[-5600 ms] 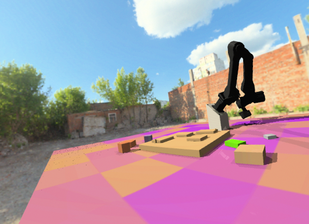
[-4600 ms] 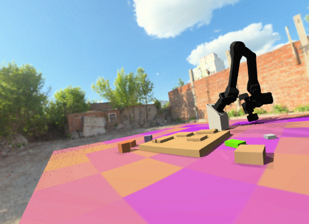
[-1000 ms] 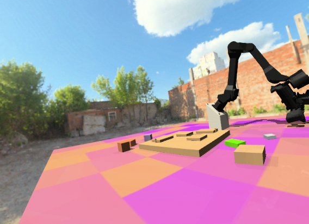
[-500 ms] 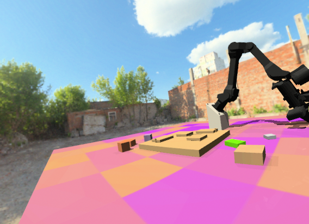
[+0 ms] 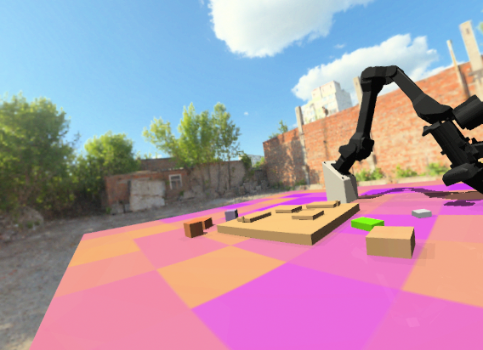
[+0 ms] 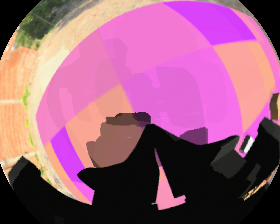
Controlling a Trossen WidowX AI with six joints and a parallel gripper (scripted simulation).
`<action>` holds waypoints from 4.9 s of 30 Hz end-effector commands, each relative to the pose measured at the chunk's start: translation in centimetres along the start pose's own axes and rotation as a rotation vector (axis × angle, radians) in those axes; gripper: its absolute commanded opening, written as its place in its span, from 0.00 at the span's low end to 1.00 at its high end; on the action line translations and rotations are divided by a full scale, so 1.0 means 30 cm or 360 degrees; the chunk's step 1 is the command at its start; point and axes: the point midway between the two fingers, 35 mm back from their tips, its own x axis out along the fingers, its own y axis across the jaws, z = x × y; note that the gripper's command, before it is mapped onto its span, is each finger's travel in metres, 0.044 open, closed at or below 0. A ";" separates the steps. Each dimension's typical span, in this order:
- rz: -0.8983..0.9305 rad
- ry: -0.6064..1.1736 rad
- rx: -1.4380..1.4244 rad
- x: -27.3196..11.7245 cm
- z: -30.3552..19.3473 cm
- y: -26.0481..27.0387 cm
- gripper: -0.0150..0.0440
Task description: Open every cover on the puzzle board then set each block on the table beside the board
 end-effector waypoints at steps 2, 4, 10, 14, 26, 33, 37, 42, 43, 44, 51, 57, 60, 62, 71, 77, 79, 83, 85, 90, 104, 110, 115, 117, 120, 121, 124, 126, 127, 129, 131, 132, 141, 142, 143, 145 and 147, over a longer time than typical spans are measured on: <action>-0.0098 -0.0032 0.0009 -0.017 0.030 -0.064 0.25; -0.0132 -0.0010 0.0016 -0.018 0.025 -0.096 0.25; -0.0239 0.0063 0.0048 -0.029 0.004 -0.202 0.25; -0.0308 0.0109 0.0079 -0.041 -0.013 -0.272 0.25; -0.0478 0.0183 0.0285 -0.100 -0.071 -0.460 0.25; -0.0556 0.0246 0.0417 -0.141 -0.120 -0.563 0.25; -0.0599 0.0294 0.0486 -0.171 -0.155 -0.624 0.25; -0.0645 0.0348 0.0580 -0.213 -0.200 -0.694 0.25; -0.0653 0.0358 0.0601 -0.222 -0.209 -0.708 0.25; -0.0661 0.0368 0.0622 -0.232 -0.219 -0.721 0.25; -0.0705 0.0426 0.0777 -0.304 -0.290 -0.807 0.25; -0.0728 0.0459 0.0926 -0.373 -0.354 -0.871 0.25; -0.0734 0.0468 0.1004 -0.410 -0.387 -0.897 0.25; -0.0736 0.0471 0.1056 -0.434 -0.409 -0.914 0.25; -0.0729 0.0451 0.1315 -0.556 -0.514 -0.974 0.25; -0.0702 0.0401 0.1503 -0.640 -0.585 -0.998 0.25; -0.0690 0.0376 0.1566 -0.668 -0.608 -1.003 0.25; -0.0662 0.0316 0.1689 -0.724 -0.654 -1.010 0.25; -0.0652 0.0295 0.1727 -0.741 -0.667 -1.011 0.25; -0.0651 0.0292 0.1732 -0.743 -0.669 -1.011 0.25; -0.0651 0.0292 0.1732 -0.743 -0.669 -1.011 0.25; -0.0651 0.0292 0.1732 -0.741 -0.670 -1.011 0.25; -0.0652 0.0292 0.1732 -0.730 -0.674 -1.015 0.25; -0.0652 0.0292 0.1732 -0.724 -0.676 -1.018 0.25; -0.0653 0.0293 0.1732 -0.715 -0.679 -1.021 0.25; -0.0653 0.0293 0.1732 -0.712 -0.680 -1.022 0.25; -0.0653 0.0293 0.1732 -0.703 -0.684 -1.025 0.25; -0.0653 0.0293 0.1732 -0.697 -0.686 -1.026 0.25; -0.0653 0.0293 0.1732 -0.694 -0.687 -1.027 0.25; -0.0654 0.0293 0.1732 -0.688 -0.689 -1.029 0.25; -0.0654 0.0293 0.1732 -0.682 -0.691 -1.031 0.25; -0.0654 0.0293 0.1732 -0.679 -0.692 -1.032 0.25; -0.0653 0.0292 0.1732 -0.651 -0.702 -1.039 0.25; -0.0653 0.0292 0.1732 -0.648 -0.703 -1.040 0.25; -0.0653 0.0292 0.1732 -0.645 -0.704 -1.040 0.25; -0.0653 0.0292 0.1732 -0.639 -0.706 -1.042 0.25; -0.0653 0.0292 0.1732 -0.633 -0.708 -1.043 0.25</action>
